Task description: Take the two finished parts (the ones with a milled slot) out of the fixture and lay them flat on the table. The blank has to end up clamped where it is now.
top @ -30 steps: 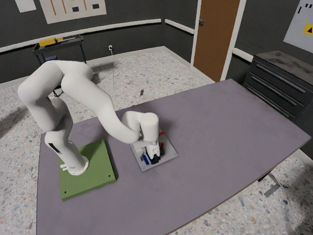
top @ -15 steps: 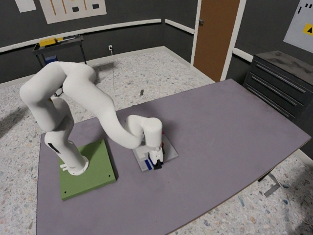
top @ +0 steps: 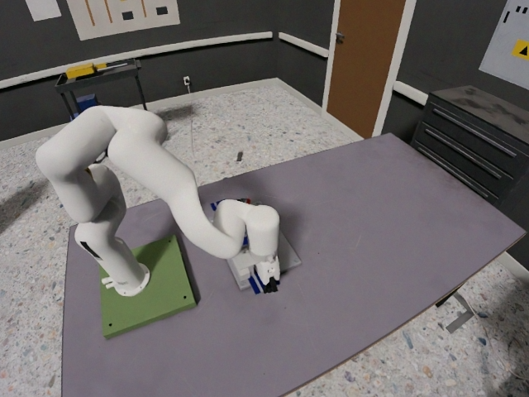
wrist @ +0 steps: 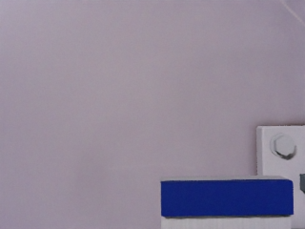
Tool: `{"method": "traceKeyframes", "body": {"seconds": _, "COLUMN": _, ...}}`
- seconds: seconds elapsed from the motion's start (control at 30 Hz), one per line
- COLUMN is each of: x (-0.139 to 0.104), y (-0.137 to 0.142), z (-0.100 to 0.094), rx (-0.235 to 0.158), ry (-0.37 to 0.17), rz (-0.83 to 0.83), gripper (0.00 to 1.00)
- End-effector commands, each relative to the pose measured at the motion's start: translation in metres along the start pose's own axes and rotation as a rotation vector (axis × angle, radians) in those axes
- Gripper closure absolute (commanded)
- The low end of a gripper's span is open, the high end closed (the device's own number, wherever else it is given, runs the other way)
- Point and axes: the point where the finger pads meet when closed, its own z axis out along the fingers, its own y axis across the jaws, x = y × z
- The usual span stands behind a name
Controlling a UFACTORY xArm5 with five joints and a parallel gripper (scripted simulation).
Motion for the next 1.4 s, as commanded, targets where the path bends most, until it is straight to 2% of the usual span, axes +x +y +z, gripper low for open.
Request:
{"method": "traceKeyframes", "body": {"seconds": 0.0, "x": -0.0014, "y": -0.0053, "z": -0.0018, "rx": 0.002, "ry": -0.004, "rz": 0.000, "gripper": 1.00}}
{"method": "traceKeyframes", "body": {"seconds": 1.37, "x": -0.0014, "y": -0.0100, "z": -0.0017, "rx": 0.002, "ry": -0.004, "rz": 0.000, "gripper": 1.00}}
